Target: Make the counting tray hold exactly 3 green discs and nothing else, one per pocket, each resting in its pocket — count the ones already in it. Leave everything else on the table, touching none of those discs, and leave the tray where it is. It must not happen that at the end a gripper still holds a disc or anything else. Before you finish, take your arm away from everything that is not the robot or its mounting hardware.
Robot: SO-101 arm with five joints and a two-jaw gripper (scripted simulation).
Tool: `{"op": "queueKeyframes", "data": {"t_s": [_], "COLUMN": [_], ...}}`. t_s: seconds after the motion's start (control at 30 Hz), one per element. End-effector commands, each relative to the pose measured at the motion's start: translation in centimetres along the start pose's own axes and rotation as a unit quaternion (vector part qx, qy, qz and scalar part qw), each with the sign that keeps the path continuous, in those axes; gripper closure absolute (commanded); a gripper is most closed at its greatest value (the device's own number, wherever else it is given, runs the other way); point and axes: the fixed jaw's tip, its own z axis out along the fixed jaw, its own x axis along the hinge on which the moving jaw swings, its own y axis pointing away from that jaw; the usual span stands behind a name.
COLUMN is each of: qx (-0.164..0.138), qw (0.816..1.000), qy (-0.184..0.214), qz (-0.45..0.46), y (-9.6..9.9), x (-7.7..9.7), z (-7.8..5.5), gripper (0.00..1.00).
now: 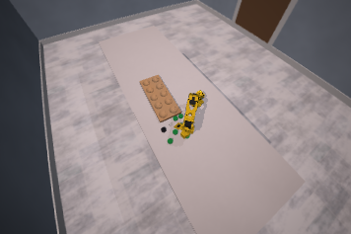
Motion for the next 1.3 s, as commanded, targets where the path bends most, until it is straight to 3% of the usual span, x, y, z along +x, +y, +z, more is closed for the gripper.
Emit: {"op": "queueKeyframes", "data": {"t_s": [0.0,0.77,1.27], "qx": [-0.039,-0.039,-0.039], "qw": [0.999,0.999,0.999], "qy": [0.023,0.023,0.023], "qz": [-0.004,-0.004,-0.004], "y": [0.81,0.84,0.84], "x": [0.59,0.61,0.61], "z": [-1.94,-1.95,-1.95], "gripper": [0.73,0.78,0.98]}}
